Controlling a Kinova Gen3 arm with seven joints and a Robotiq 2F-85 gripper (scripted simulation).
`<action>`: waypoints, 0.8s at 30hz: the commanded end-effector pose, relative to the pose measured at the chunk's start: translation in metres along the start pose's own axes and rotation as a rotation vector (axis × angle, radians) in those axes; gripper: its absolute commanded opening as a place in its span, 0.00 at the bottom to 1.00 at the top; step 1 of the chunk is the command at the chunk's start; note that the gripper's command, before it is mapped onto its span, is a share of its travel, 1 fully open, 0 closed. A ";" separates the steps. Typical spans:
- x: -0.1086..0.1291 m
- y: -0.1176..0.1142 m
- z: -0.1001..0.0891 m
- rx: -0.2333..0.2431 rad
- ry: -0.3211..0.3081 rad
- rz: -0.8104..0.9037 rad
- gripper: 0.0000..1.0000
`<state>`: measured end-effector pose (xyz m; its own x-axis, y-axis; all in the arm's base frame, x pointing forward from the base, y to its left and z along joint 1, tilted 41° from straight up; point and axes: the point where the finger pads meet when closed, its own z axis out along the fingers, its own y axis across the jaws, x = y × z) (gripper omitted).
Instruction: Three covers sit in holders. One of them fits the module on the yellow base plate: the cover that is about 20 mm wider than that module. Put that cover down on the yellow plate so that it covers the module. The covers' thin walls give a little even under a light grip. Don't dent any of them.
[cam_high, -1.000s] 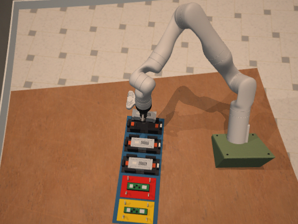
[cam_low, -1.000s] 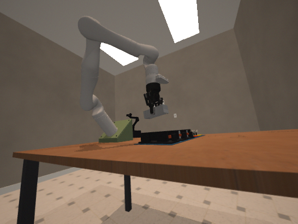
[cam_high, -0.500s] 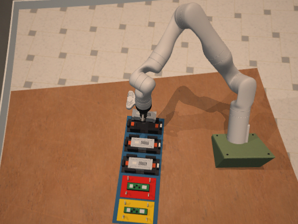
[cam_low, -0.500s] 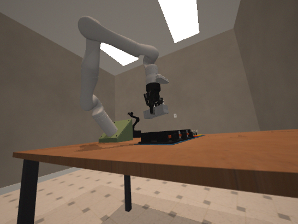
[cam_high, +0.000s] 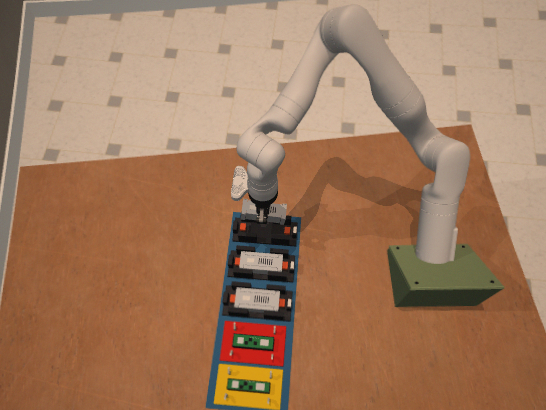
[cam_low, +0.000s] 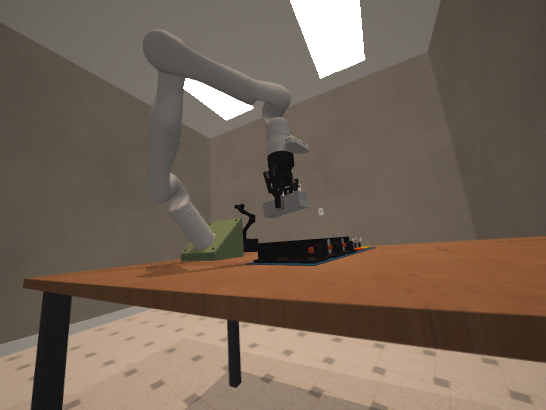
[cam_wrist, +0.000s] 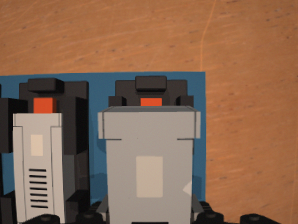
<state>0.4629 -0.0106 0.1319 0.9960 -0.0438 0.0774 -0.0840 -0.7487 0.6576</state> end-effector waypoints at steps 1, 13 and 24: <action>0.000 0.000 -0.001 0.001 0.002 0.000 0.00; 0.000 -0.048 0.005 0.001 0.002 0.000 0.00; 0.000 -0.071 0.007 0.001 0.002 0.000 0.00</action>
<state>0.4678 0.0303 0.0867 0.9960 -0.0443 0.0776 -0.0846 -0.7485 0.6577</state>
